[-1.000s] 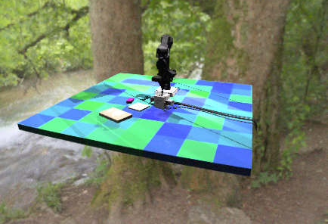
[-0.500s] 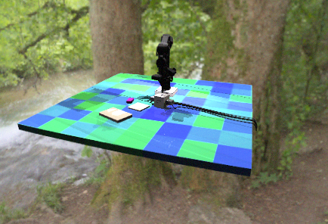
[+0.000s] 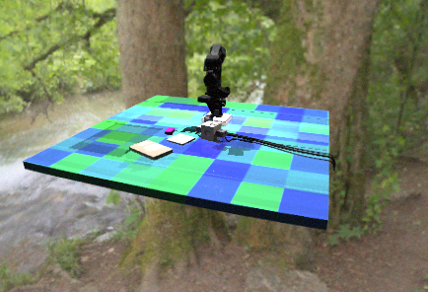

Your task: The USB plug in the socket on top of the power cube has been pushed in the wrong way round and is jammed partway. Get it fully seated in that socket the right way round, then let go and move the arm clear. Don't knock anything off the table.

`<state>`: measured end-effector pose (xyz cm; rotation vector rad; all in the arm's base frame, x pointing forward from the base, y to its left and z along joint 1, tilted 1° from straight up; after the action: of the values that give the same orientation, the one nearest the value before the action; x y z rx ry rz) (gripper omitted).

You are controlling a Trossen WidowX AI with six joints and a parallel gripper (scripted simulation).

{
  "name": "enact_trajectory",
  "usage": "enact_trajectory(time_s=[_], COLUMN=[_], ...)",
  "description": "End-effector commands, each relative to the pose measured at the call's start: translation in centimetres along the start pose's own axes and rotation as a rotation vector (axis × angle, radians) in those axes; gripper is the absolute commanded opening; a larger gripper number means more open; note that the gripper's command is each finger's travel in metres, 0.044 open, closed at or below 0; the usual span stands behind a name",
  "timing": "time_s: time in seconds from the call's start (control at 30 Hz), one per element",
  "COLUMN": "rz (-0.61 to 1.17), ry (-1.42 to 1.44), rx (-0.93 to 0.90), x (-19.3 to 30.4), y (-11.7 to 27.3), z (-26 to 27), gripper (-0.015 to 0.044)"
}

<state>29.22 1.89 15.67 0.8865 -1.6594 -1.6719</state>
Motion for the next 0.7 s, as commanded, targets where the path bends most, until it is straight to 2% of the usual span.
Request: enact_trajectory(time_s=[0.0,0.67], rz=[0.001,0.002], ry=[-0.045,-0.578], rx=[-0.001,-0.001], x=[0.02,0.03], y=[-0.01,-0.08], z=[0.03,0.04], gripper=[0.0,0.0])
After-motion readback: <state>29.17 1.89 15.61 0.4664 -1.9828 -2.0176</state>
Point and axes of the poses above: the point midway between the two fingers, 35 mm back from their tips, its own y axis back along the fingers, its own z axis across the jaws, x = y × z, the point moved 1 cm from there along y, back along the fingers, and after that the axes turned 15 degrees about -y, right-handed, at the moved point
